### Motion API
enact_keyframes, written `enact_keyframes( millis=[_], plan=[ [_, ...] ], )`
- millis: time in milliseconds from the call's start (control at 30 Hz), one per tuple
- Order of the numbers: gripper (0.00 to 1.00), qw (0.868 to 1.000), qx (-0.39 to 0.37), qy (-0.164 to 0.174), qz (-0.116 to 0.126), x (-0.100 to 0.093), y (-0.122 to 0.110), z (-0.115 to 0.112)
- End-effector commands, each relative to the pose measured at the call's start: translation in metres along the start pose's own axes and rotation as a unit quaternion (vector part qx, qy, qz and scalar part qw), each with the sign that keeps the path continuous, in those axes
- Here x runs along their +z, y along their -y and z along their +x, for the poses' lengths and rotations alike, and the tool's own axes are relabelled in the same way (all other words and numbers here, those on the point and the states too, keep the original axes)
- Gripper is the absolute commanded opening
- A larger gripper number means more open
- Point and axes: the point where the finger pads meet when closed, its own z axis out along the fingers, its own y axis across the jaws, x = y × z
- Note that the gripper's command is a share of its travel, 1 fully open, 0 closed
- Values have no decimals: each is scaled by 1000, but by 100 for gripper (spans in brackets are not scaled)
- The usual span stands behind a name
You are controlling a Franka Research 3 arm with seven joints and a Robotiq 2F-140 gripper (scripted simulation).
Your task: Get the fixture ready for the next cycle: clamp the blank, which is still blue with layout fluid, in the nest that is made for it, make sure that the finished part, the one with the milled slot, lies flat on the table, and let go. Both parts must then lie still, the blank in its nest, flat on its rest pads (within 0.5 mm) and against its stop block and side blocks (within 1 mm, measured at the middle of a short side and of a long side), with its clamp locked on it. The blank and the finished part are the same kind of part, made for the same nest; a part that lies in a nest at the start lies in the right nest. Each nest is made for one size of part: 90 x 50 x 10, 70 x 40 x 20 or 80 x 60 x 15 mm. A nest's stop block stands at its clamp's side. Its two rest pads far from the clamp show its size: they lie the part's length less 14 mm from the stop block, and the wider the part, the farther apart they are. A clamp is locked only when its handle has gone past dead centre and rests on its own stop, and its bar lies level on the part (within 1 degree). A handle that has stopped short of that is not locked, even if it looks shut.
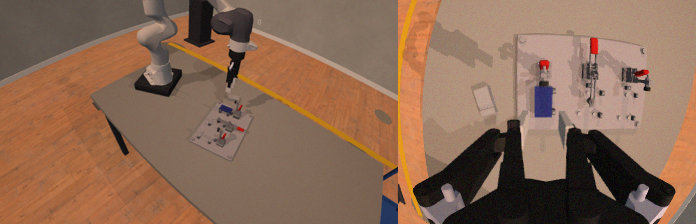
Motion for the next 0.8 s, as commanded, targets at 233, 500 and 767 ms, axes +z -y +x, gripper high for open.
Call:
enact_keyframes(
  millis=[233, 500, 767],
  plan=[
    [28, 1000, -4, 0, -2, 47, -1, 0],
    [28, 1000, -4, 0, -2, 59, -1, 2],
    [28, 1000, -4, 0, -2, 59, 0, 34]
  ],
)
